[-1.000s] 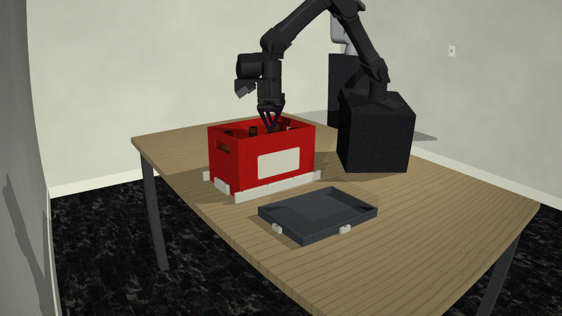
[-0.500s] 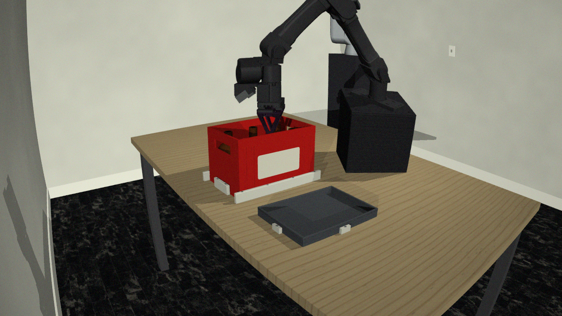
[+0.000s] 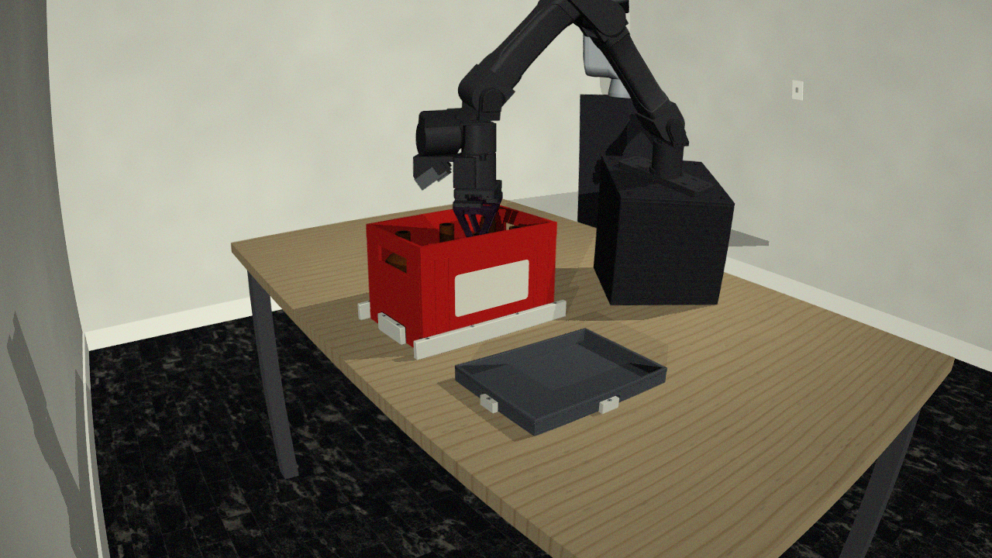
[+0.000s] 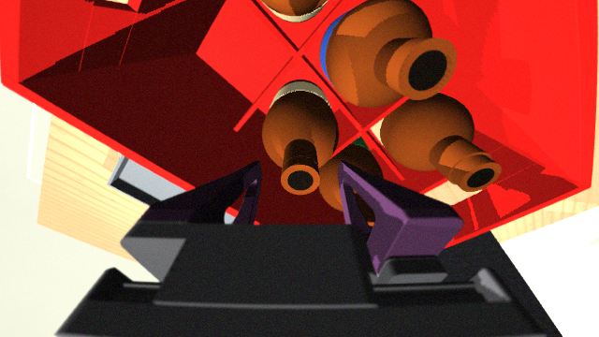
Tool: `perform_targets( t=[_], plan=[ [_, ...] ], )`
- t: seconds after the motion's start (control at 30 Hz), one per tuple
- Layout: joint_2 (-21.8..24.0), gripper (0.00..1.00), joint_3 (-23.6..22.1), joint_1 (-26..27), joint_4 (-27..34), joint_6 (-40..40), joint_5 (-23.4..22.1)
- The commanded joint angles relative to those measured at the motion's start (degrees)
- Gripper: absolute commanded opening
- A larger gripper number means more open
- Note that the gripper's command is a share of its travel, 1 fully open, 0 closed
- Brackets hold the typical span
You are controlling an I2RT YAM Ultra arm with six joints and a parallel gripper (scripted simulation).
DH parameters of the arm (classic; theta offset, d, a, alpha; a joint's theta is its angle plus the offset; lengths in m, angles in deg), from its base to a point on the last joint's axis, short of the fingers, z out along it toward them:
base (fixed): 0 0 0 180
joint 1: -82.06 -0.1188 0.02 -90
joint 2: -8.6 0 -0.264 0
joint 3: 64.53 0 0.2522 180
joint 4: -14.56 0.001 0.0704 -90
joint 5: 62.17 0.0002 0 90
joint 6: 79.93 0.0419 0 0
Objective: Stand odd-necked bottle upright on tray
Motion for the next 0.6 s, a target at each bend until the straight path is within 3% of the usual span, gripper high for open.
perform_targets(
  t=[0.0, 0.57],
  plan=[
    [-0.65, 0.61, -1.31, -0.29, -1.38, 0.43, 0.67],
    [0.05, 0.61, -0.34, -0.35, -1.7, 0.44, 0.64]
  ],
)
